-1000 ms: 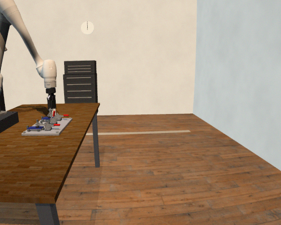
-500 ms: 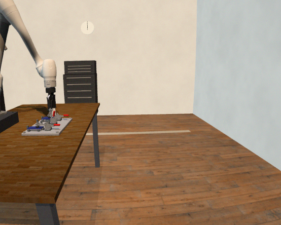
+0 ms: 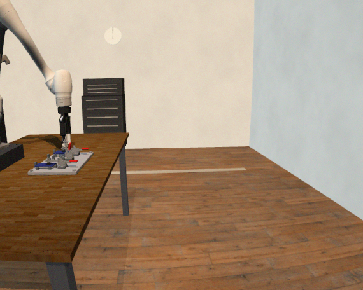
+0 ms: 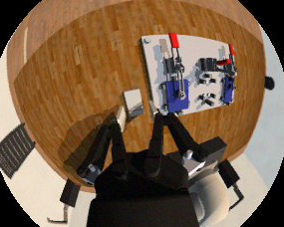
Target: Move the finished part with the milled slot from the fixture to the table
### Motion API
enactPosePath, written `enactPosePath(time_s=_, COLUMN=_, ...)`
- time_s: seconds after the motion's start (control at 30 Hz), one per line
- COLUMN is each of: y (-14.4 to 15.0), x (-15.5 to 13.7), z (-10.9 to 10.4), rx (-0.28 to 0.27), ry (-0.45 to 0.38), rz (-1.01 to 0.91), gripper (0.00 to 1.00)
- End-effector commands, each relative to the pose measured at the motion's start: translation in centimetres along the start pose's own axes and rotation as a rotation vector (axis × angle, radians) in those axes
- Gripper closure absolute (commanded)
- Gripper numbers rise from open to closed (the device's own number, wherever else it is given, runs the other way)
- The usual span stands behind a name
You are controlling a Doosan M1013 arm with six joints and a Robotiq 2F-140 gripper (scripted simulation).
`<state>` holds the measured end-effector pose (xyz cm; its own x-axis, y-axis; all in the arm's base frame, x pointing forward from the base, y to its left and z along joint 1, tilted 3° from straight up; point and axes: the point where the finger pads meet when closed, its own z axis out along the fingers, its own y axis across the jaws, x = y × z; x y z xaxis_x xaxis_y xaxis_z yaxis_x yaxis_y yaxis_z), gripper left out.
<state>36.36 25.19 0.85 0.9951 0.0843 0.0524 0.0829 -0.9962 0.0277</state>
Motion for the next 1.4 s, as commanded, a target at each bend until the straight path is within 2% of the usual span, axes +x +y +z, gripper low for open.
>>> enactPosePath(time_s=0.0, y=-0.3, x=0.3, z=-1.8, rx=0.004, ry=0.002, rz=-0.001, gripper=0.6)
enactPosePath(time_s=0.1, y=-0.3, x=0.3, z=-3.0, rx=0.004, ry=0.002, rz=-0.001, gripper=0.6)
enactPosePath(time_s=0.5, y=-0.3, x=0.3, z=-5.5, rx=0.004, ry=0.002, rz=0.0, gripper=0.6)
enactPosePath(time_s=1.37, y=-0.4, x=0.4, z=-5.9, rx=0.008, ry=0.003, rz=-0.001, gripper=0.6)
